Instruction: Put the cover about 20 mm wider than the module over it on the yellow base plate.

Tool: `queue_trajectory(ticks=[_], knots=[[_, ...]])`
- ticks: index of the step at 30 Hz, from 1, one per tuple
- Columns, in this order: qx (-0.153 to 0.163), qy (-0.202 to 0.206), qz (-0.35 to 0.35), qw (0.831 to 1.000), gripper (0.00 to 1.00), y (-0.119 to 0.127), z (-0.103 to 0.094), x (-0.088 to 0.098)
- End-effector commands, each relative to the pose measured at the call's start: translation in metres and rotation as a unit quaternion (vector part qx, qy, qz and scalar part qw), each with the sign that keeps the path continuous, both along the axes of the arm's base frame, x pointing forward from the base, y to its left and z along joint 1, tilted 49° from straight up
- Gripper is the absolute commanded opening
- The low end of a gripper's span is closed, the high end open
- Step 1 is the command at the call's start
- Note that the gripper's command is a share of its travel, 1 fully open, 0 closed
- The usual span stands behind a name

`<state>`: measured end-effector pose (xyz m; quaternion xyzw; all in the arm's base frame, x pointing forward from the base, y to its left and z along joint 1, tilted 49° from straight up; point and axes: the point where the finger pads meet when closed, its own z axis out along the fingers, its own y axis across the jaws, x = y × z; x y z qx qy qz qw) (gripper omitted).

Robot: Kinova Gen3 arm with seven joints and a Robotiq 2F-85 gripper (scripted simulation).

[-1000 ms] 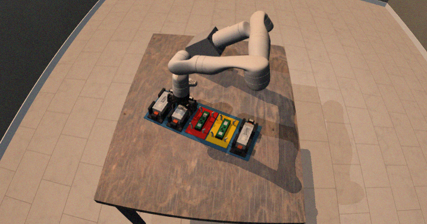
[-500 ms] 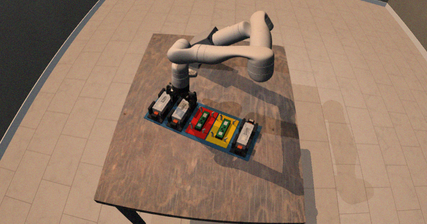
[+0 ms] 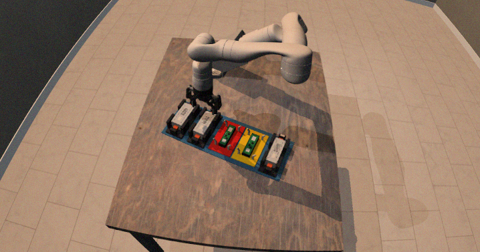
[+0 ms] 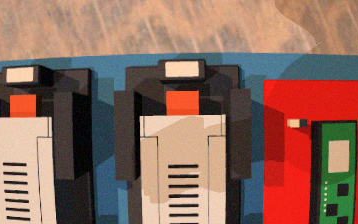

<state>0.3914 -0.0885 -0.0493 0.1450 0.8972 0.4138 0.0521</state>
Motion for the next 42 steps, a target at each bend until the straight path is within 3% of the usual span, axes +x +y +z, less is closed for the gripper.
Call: queue_trajectory(ticks=[1,42], knots=[[0.0,0.0,0.0,1.0,1.0,-0.0082,0.0071,-0.0019],[0.0,0.0,0.0,1.0,1.0,0.0016,-0.0017,0.001]])
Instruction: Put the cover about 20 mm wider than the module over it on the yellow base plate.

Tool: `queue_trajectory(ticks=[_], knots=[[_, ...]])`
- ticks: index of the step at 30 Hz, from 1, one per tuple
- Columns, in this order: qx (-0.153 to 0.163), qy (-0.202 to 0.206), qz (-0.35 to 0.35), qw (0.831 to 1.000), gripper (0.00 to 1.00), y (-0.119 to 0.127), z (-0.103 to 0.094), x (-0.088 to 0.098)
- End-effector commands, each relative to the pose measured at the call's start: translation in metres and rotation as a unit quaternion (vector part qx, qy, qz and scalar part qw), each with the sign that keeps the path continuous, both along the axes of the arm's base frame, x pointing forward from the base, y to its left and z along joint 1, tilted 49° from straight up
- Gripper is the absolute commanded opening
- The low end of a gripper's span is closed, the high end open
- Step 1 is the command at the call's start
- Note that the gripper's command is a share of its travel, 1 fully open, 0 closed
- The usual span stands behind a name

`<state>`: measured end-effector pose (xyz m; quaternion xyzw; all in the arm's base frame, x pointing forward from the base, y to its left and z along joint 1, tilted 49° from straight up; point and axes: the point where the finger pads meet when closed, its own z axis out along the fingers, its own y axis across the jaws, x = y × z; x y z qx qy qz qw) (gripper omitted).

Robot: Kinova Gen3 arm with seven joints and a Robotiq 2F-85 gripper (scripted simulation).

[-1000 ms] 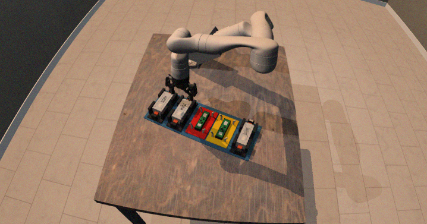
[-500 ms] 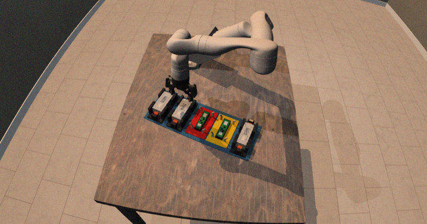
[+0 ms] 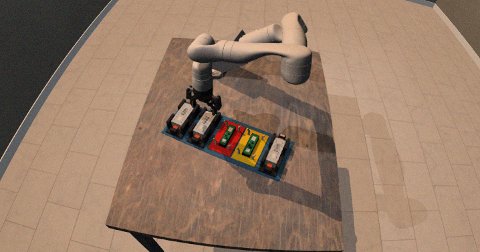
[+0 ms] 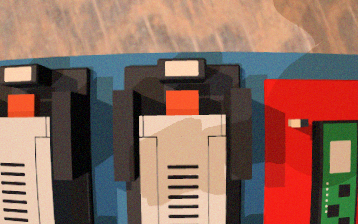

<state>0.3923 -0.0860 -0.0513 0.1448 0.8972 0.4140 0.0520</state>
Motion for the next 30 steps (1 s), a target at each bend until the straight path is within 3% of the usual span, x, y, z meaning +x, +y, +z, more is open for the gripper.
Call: queue_trajectory(ticks=[1,16,26,30], knots=[[-0.001,0.0,-0.001,1.0,1.0,-0.001,0.0,0.0],[-0.001,0.0,-0.001,1.0,1.0,-0.001,0.0,0.0],[-0.001,0.0,-0.001,1.0,1.0,-0.036,-0.047,-0.012],[-0.001,0.0,-0.001,1.0,1.0,-0.036,-0.047,-0.012]])
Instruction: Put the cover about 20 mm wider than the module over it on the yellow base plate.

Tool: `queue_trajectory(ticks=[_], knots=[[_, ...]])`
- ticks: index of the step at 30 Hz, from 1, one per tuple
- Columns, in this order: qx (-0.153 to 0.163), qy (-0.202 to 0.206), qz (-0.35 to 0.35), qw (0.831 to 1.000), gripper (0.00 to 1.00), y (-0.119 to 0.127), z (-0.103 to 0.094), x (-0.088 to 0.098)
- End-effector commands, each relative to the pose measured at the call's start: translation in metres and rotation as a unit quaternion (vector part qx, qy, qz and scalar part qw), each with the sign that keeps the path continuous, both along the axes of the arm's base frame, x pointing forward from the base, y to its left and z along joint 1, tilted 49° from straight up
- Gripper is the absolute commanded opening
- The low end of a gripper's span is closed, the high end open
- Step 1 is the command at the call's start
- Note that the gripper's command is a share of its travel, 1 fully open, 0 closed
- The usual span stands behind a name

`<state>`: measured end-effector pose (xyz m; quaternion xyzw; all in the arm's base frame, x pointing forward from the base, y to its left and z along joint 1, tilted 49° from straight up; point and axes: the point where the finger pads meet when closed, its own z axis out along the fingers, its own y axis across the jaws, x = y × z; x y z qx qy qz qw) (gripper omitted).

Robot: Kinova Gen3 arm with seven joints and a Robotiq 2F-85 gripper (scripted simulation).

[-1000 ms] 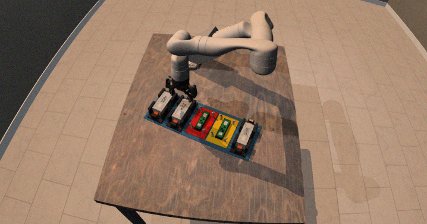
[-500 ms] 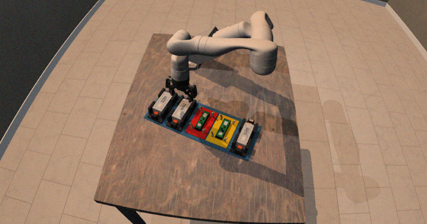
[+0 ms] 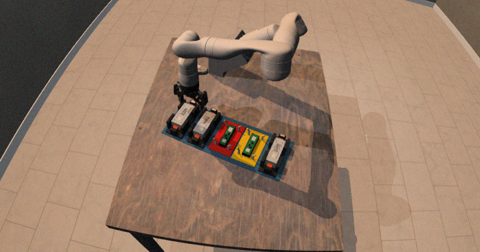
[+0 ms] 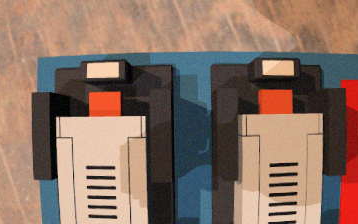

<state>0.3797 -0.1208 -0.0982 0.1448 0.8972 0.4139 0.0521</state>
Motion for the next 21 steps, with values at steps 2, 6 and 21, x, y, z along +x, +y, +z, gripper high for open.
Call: queue_trajectory(ticks=[2,6,21], knots=[[0.0,0.0,-0.001,1.0,1.0,-0.001,0.0,0.0],[0.0,0.0,-0.001,1.0,1.0,-0.012,-0.014,-0.004],[-0.001,0.0,-0.001,1.0,1.0,-0.036,-0.047,-0.013]])
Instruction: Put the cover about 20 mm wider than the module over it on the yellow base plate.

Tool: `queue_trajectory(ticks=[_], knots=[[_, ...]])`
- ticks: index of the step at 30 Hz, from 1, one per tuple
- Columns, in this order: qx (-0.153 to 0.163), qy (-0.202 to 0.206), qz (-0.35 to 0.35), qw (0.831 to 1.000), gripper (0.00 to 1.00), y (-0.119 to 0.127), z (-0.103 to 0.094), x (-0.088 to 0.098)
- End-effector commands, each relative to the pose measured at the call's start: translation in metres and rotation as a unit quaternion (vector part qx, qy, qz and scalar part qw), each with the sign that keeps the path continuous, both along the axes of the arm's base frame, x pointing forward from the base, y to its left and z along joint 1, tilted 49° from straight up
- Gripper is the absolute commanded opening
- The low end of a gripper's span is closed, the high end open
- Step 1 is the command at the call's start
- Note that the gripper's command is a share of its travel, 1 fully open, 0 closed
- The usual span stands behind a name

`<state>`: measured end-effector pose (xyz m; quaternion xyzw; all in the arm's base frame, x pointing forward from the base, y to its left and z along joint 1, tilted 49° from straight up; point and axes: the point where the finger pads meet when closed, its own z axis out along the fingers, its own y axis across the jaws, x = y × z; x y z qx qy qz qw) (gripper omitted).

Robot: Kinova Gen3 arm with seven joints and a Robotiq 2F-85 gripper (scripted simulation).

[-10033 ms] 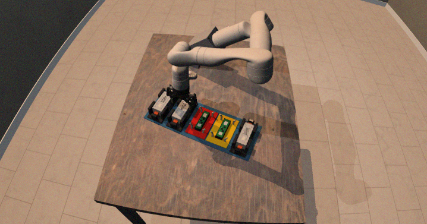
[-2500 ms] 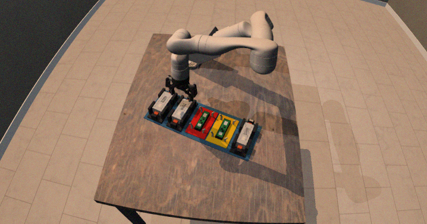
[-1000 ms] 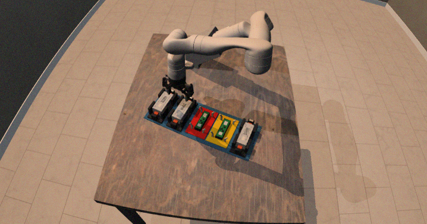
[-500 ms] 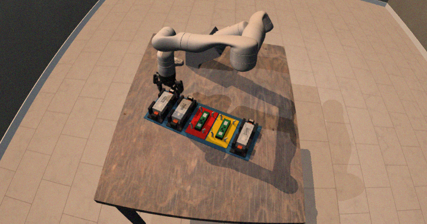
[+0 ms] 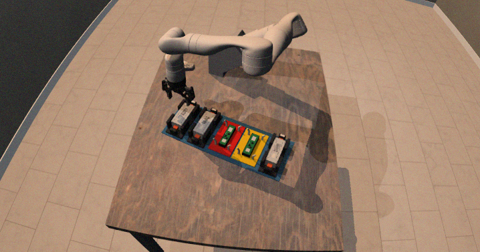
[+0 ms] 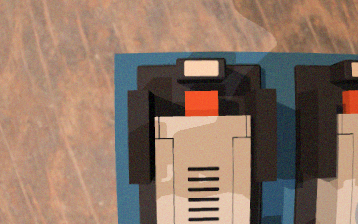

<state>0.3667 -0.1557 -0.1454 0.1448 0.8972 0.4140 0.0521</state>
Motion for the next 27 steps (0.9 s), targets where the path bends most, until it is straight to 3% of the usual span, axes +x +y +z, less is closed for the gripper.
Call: queue_trajectory(ticks=[1,27], knots=[[-0.001,0.0,-0.001,1.0,1.0,-0.0014,-0.0001,0.0],[-0.001,0.0,-0.001,1.0,1.0,0.0011,0.0035,0.0014]])
